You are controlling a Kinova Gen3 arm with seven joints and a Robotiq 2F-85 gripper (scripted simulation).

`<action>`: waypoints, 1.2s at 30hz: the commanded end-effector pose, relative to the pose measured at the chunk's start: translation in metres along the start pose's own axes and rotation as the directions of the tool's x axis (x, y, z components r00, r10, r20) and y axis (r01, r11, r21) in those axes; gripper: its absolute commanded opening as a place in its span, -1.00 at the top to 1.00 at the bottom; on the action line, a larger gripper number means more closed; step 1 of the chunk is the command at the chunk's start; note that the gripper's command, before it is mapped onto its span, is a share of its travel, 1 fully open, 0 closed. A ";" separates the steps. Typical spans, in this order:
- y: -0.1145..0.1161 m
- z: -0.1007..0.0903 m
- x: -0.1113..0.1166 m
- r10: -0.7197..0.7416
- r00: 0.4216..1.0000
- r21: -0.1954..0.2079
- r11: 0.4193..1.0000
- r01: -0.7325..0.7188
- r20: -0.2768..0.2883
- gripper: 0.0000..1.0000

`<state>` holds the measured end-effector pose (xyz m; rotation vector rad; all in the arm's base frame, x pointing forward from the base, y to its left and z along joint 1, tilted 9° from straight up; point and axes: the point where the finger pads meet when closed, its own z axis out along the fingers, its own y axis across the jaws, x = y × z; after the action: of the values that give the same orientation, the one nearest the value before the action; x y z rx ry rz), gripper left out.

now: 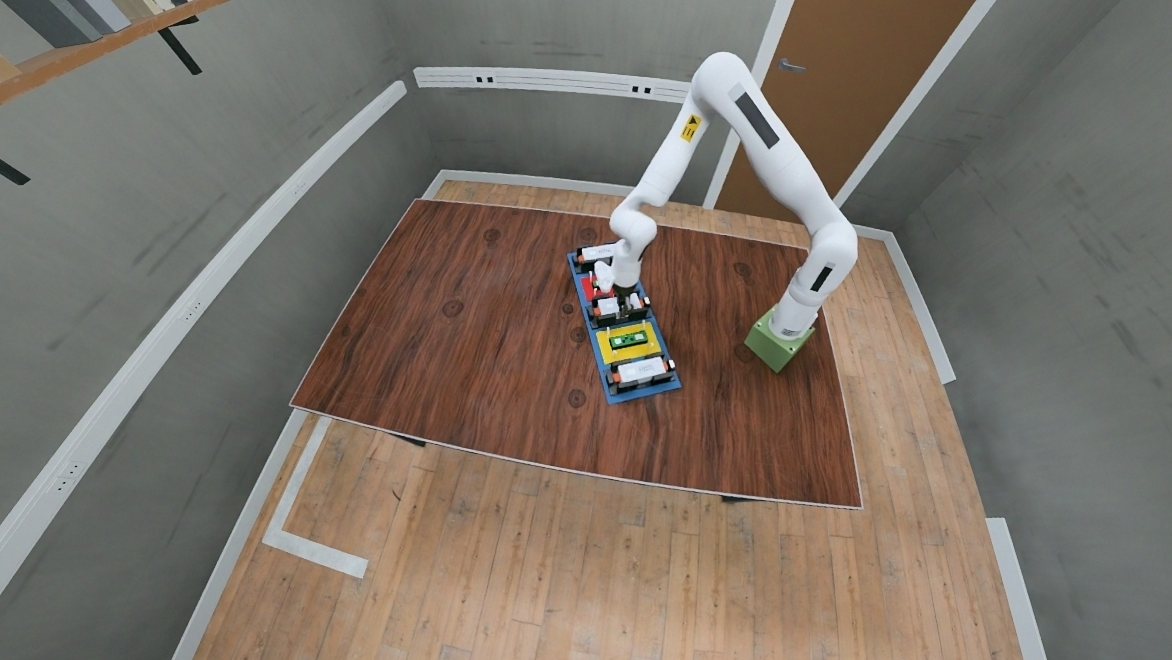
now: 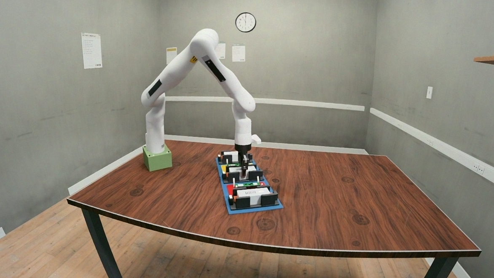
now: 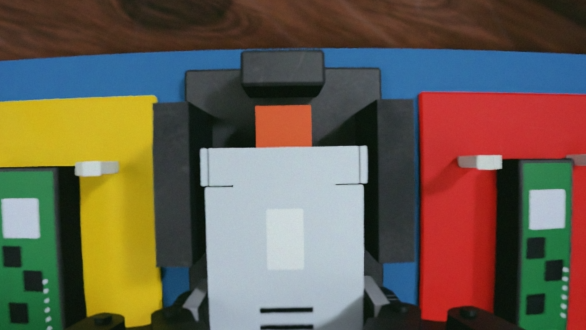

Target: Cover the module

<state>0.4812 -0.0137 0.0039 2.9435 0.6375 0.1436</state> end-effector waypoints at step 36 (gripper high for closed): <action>0.000 -0.054 0.001 0.000 1.000 -0.001 1.000 0.000 -0.002 0.98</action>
<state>0.4748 -0.0082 0.0562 2.9436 0.6378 0.1435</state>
